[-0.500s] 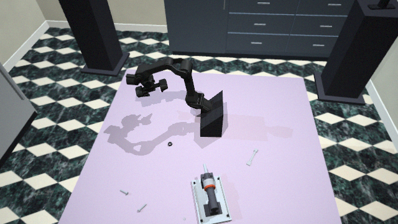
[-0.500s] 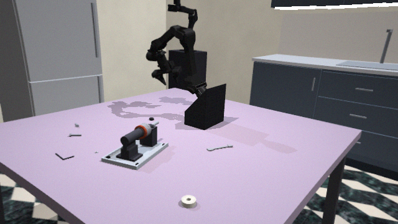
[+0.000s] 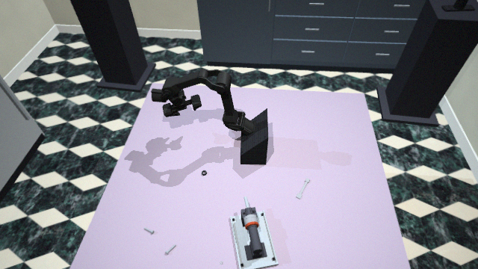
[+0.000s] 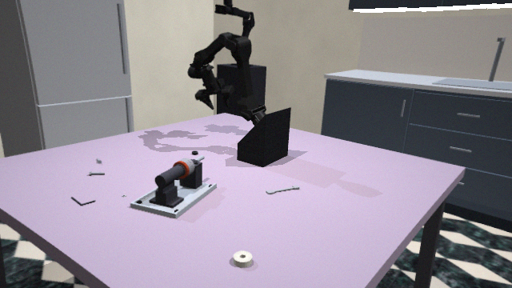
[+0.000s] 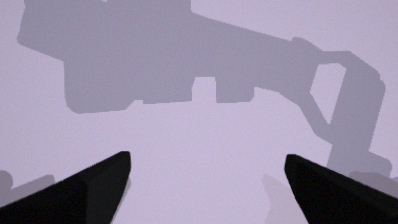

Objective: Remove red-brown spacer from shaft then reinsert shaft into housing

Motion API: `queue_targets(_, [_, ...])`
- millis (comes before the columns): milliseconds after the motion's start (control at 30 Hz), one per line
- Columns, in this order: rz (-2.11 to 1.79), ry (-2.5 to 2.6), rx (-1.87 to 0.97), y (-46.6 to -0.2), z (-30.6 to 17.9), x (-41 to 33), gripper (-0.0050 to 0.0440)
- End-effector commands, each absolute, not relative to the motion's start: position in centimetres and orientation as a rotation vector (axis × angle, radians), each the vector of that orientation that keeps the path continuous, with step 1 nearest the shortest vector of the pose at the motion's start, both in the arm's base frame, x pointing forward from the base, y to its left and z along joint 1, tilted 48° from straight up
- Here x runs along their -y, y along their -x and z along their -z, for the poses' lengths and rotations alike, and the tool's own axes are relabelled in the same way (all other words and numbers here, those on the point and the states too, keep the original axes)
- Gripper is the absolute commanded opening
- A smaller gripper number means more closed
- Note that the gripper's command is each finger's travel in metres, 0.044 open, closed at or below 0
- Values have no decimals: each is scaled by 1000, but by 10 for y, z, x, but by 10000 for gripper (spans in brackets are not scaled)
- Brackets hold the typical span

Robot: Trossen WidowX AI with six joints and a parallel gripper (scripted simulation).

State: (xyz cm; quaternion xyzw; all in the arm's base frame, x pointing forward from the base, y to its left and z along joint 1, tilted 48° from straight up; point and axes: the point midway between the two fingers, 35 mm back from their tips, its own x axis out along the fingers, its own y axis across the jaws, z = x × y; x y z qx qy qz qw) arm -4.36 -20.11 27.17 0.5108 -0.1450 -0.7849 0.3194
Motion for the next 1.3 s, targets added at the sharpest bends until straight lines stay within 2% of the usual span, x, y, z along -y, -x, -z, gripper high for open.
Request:
queue_targets(0, [2056,-1328,408,44,-278,199,400])
queue_targets(33, [2056,-1328,408,44,-278,199,400])
queue_targets(100, [2051,-1322,370,41,-279,203,440])
queue_targets(233, [1989,-1290,154,16,-273,219,440])
queue_targets(533, [1714,-1042,-492,-91,-250,245,440])
queue_targets(600, [1714,-1042,-492,-91,-250,245,440])
queue_targets(700, [1600,-916,-681,-132,-239,241,440])
queue_targets(1067, [1183,-372,-1168,-279,-192,173,440])
queue_targets(1167, [1144,-317,-1200,-289,-187,163,440])
queue_targets(1267, [992,-97,-1311,-321,-170,125,440])
